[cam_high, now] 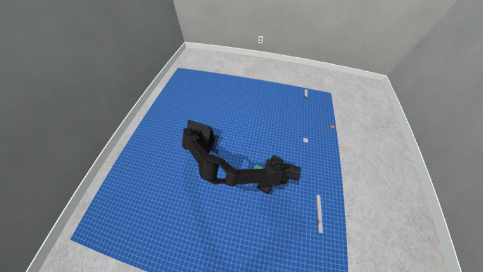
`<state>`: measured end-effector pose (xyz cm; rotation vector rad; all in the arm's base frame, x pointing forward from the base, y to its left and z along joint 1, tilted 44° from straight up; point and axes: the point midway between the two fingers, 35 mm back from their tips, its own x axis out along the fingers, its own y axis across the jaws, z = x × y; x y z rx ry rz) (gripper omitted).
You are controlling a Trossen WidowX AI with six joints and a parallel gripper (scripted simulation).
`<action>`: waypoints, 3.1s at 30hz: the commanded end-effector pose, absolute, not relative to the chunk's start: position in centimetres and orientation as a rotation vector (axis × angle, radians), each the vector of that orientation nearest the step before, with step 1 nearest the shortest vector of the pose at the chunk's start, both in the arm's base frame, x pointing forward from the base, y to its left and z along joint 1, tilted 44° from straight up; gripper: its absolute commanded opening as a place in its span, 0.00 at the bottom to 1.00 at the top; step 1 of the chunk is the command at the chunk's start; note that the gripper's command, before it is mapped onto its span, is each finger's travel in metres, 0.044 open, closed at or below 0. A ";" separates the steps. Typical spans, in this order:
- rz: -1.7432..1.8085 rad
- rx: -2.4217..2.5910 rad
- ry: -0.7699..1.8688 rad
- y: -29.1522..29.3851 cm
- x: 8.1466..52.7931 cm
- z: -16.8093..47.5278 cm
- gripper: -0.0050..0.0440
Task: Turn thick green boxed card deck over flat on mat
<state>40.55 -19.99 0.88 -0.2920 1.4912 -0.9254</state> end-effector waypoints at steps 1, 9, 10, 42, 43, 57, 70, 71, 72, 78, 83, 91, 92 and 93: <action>-0.929 -0.293 1.477 -20.1 40.7 1.3 0.89; -0.929 -0.293 1.477 -20.1 40.7 1.2 0.89; -0.929 -0.293 1.477 -20.1 40.7 1.2 0.89; -0.929 -0.293 1.476 -20.2 40.7 1.2 0.89; -0.929 -0.293 1.476 -20.2 40.7 1.2 0.89; -0.929 -0.293 1.476 -20.2 40.7 1.2 0.89; -0.929 -0.293 1.476 -20.2 40.7 1.2 0.79; -0.929 -0.293 1.476 -20.2 40.7 1.2 0.79; -0.929 -0.293 1.476 -20.2 40.7 1.2 0.79; -0.929 -0.293 1.476 -20.2 40.7 1.2 0.79; -0.929 -0.293 1.476 -20.2 40.7 1.2 0.79; -0.929 -0.293 1.476 -20.2 40.7 1.2 0.79; -0.929 -0.293 1.476 -20.2 40.7 1.2 0.79; -0.929 -0.293 1.476 -20.2 40.7 1.2 0.79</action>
